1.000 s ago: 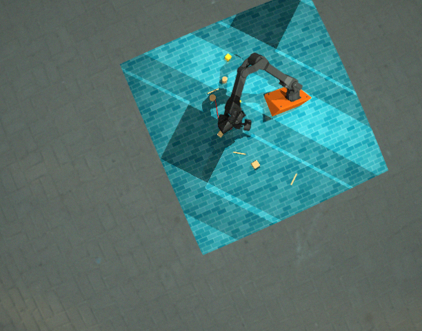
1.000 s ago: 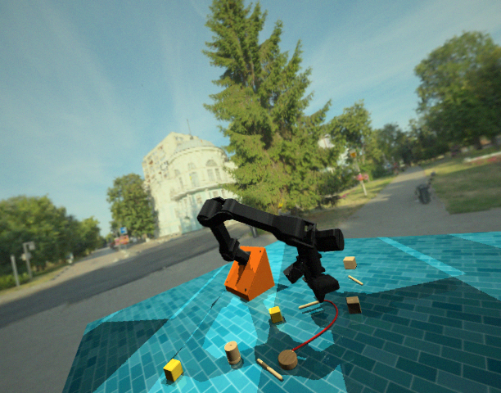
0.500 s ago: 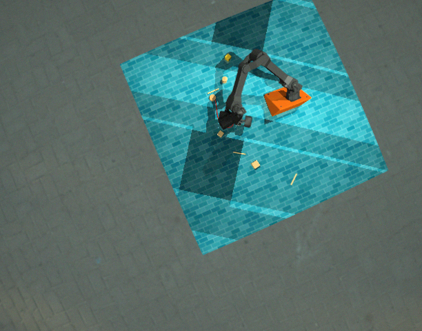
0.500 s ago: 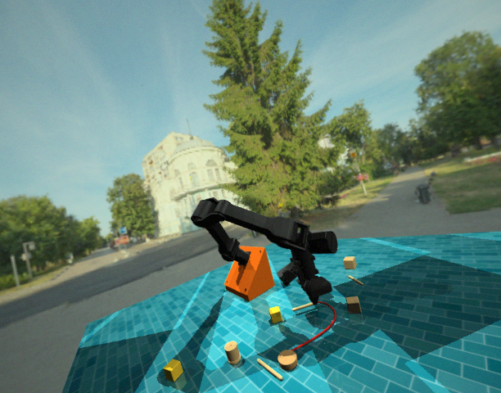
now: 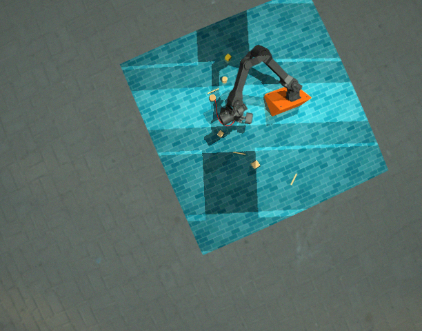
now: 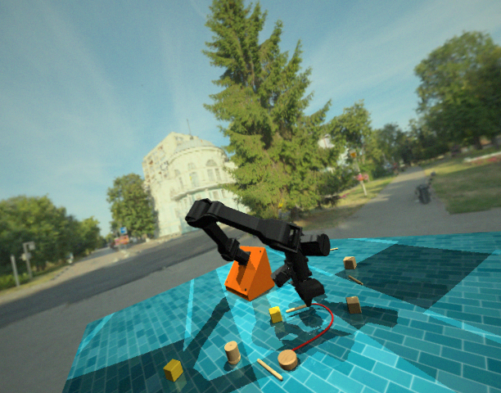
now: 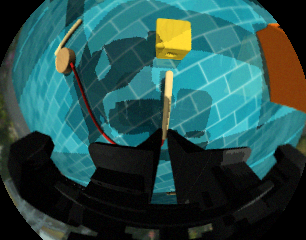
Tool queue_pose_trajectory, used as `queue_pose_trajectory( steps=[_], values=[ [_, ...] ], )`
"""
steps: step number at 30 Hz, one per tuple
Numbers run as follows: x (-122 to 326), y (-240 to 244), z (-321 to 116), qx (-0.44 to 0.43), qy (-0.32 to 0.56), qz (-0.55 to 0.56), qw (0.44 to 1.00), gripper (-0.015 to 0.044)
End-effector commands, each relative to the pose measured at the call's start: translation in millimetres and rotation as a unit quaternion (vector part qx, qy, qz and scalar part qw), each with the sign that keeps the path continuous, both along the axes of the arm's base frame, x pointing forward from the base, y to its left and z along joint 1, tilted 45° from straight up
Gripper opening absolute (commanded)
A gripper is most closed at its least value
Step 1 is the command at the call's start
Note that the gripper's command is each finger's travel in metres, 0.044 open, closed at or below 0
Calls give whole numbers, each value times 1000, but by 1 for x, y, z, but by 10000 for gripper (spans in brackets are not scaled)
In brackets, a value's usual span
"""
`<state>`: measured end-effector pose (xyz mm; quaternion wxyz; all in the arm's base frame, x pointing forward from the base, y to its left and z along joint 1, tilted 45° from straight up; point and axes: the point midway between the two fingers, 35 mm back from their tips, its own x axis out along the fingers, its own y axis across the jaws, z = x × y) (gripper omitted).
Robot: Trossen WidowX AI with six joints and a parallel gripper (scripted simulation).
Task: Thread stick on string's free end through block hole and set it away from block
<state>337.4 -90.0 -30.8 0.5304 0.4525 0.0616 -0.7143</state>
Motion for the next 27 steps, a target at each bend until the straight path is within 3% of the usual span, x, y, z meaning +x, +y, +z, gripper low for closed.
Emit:
queue_pose_trajectory(
  steps=[1,27],
  values=[
    [-3,-3,5,-2,-2,1,1000,0],
    [-13,-12,15,-3,-2,1,1000,0]
  ],
)
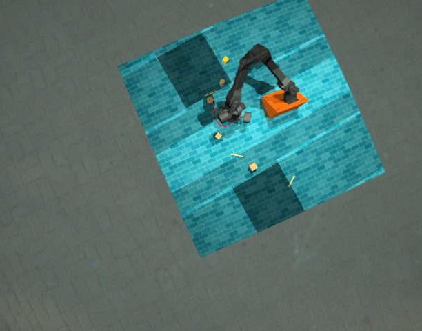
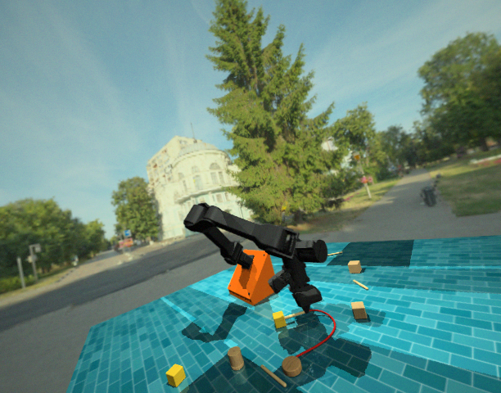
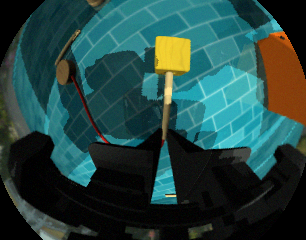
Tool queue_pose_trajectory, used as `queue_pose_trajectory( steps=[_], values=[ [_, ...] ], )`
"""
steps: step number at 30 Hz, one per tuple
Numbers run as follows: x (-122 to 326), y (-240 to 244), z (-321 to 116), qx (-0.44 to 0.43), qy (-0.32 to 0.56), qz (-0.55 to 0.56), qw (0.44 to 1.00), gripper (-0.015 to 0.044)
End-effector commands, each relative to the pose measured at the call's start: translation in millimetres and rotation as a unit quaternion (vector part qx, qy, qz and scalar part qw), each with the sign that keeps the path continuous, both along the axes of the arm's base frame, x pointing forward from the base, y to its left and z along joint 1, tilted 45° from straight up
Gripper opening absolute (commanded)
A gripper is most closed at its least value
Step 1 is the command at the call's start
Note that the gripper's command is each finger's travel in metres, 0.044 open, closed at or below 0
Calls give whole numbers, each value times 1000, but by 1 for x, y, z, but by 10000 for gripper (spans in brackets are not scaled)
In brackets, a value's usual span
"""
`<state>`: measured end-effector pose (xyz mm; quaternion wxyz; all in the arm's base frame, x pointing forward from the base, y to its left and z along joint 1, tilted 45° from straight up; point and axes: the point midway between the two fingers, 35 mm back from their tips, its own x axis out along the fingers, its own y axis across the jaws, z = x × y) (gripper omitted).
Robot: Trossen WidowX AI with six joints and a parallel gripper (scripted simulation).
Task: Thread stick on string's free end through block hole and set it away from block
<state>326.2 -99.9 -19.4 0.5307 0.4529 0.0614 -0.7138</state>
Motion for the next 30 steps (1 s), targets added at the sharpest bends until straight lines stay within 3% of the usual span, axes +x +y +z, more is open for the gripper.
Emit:
queue_pose_trajectory(
  steps=[1,30],
  values=[
    [-2,-3,4,-3,-1,1,1000,0],
    [-24,-24,26,-3,-1,1,1000,0]
  ],
)
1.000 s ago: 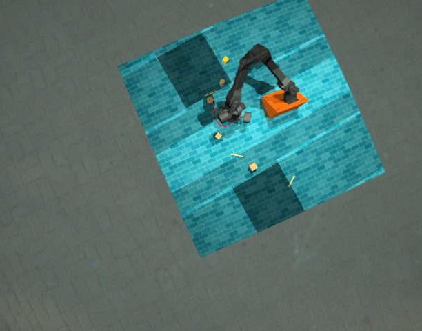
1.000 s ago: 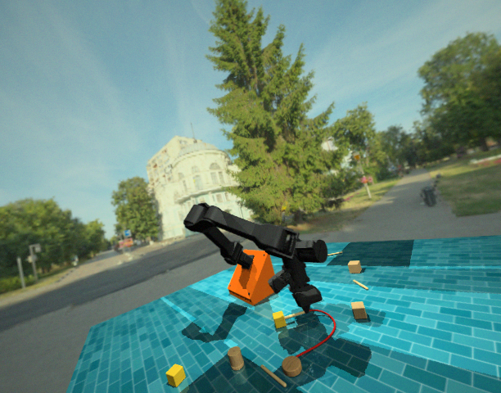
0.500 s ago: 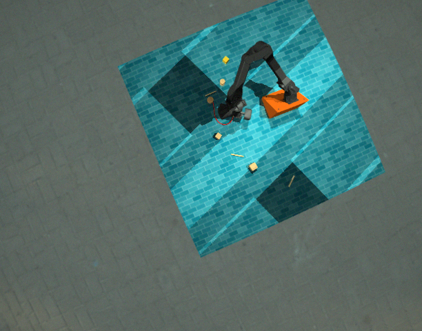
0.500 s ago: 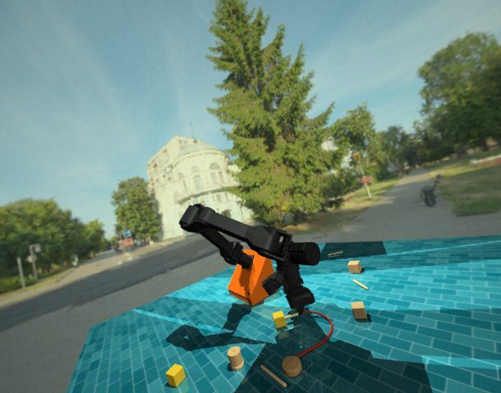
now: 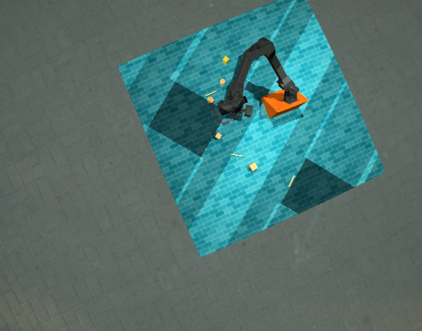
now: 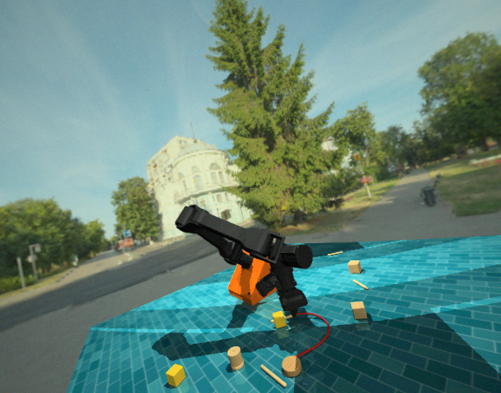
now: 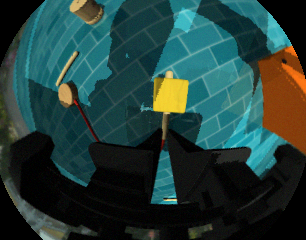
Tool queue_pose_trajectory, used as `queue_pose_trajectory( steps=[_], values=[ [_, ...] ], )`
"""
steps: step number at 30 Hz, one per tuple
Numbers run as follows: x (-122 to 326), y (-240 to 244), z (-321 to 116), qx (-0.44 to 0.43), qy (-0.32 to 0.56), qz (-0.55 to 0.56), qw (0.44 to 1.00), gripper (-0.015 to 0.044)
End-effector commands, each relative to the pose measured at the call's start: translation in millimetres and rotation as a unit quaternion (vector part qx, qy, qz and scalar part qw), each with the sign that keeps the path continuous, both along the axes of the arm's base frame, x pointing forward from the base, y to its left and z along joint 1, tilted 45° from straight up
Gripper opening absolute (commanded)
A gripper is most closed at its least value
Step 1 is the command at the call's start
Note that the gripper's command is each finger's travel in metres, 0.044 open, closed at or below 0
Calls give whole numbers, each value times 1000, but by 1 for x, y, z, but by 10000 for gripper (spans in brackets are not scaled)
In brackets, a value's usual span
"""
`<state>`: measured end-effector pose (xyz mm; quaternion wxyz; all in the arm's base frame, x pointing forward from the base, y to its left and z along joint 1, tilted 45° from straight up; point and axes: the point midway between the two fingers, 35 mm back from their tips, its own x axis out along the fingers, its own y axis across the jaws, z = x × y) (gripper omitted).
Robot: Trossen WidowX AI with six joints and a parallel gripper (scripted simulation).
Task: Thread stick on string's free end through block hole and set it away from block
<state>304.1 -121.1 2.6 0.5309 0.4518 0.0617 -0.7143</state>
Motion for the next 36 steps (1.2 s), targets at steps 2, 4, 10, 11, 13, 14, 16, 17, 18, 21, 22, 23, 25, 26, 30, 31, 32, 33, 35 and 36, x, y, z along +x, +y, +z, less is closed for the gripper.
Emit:
queue_pose_trajectory(
  steps=[2,4,10,11,13,14,16,17,18,21,22,23,25,26,30,31,32,33,35,36],
  values=[
    [-4,-4,6,-3,-2,1,1000,0],
    [-5,-6,7,-3,-2,1,1000,0],
    [-10,-10,12,-3,-2,1,1000,0],
    [-10,-10,12,-3,-2,1,1000,0],
    [-10,-10,12,-3,-1,1,1000,0],
    [-9,-9,9,0,0,0,1000,26],
    [-9,-9,9,0,0,0,1000,79],
    [-9,-9,9,0,0,0,1000,105],
    [-9,-9,9,0,0,0,1000,124],
    [-9,-7,11,0,0,0,1000,124],
    [-7,-1,16,1,0,0,1000,124],
    [-6,8,24,2,-1,0,1000,124],
    [-5,32,48,3,-1,0,1000,124],
    [-6,41,58,2,-1,0,1000,124],
    [-7,48,66,1,0,0,1000,124],
    [-7,48,66,1,0,0,1000,124],
    [-7,48,66,1,0,0,1000,124],
    [-7,48,66,1,0,0,1000,124],
    [-4,45,62,-1,4,10,1000,124],
    [-5,45,63,0,20,27,999,124]
  ],
)
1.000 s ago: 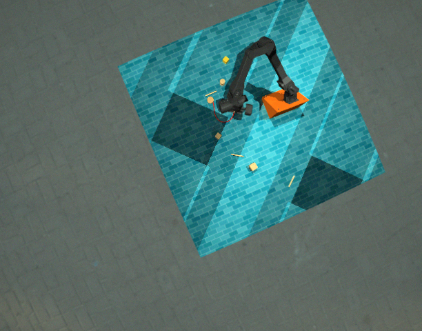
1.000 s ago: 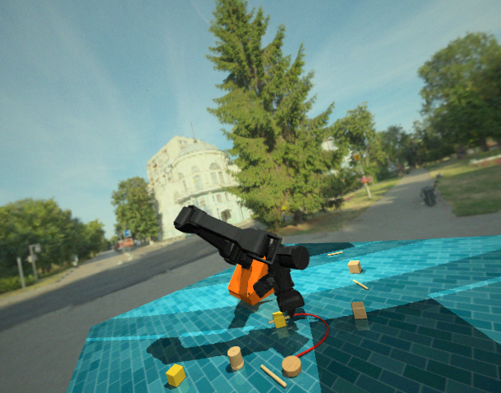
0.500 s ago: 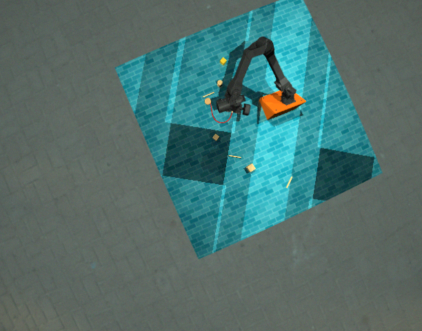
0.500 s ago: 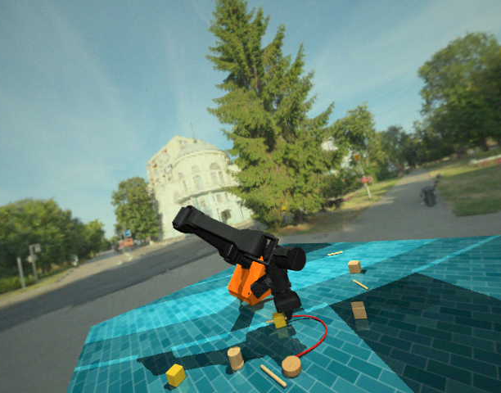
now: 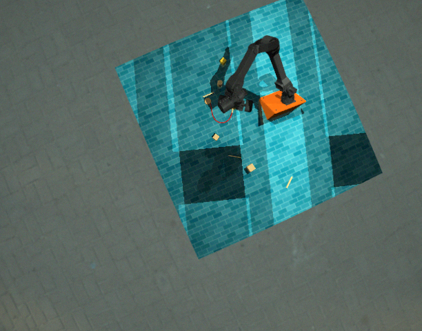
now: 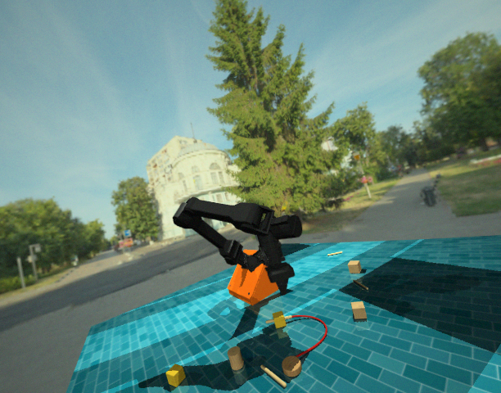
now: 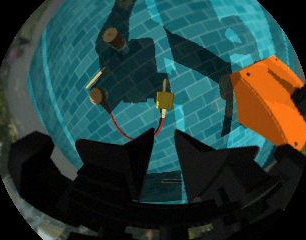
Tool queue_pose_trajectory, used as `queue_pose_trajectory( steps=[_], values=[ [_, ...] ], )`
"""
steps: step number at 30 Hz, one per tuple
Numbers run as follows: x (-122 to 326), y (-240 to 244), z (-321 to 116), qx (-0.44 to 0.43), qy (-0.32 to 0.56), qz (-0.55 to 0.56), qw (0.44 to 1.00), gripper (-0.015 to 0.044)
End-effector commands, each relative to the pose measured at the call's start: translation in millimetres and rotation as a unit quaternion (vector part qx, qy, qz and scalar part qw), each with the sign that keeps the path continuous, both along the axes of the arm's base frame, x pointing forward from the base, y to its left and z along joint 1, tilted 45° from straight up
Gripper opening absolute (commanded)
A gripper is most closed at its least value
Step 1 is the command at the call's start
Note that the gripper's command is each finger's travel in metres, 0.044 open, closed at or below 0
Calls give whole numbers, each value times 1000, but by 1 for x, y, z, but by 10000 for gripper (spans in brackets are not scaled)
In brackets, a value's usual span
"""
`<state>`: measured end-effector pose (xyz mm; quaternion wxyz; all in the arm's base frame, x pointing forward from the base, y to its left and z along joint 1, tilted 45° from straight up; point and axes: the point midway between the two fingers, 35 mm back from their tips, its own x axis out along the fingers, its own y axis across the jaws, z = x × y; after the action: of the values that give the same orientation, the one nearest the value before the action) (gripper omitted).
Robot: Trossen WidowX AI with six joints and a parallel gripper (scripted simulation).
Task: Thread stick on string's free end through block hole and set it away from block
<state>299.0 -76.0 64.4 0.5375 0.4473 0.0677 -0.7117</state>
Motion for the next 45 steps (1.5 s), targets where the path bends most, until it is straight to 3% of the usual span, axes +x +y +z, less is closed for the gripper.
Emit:
queue_pose_trajectory(
  steps=[1,8,16,29,45],
  values=[
    [-1,-1,2,1,44,46,998,124],
    [-7,-8,10,8,274,276,921,124],
    [-16,-16,18,15,498,499,709,124],
    [-25,-24,26,21,638,638,432,124],
    [-34,-31,34,26,707,706,24,124]
  ],
)
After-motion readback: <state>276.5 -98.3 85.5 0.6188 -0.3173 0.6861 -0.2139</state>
